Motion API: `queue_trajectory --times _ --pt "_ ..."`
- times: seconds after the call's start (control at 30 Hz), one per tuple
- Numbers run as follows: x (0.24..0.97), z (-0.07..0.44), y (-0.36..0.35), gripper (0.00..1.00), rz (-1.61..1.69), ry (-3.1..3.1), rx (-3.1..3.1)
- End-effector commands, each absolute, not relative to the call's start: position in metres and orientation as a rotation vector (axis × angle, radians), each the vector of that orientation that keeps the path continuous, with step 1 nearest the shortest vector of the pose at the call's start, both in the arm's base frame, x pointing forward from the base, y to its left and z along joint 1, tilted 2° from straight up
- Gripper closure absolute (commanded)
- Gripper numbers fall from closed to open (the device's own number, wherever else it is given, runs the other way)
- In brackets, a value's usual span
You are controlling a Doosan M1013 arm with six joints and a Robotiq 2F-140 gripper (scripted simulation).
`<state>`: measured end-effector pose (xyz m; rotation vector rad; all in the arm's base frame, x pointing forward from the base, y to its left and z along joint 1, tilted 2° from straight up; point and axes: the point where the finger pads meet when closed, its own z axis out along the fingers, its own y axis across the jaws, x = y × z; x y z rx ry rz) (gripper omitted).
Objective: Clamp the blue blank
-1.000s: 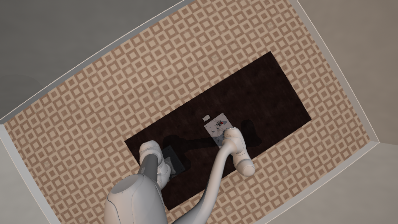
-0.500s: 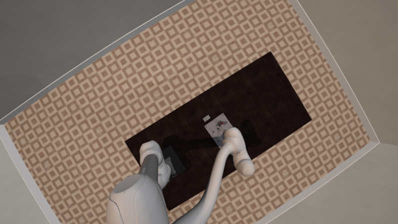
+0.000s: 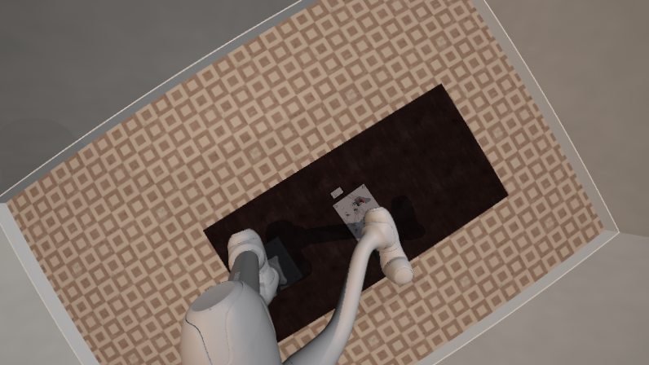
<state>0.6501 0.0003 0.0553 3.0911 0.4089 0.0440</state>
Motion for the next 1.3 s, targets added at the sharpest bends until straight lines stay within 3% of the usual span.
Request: queue_trajectory --times 0.0,1.27 --pt "0.6502 0.0531 0.0003 1.00 0.044 0.409 3.091" --pt "0.6513 0.0466 -0.0011 1.00 0.044 0.409 3.091"
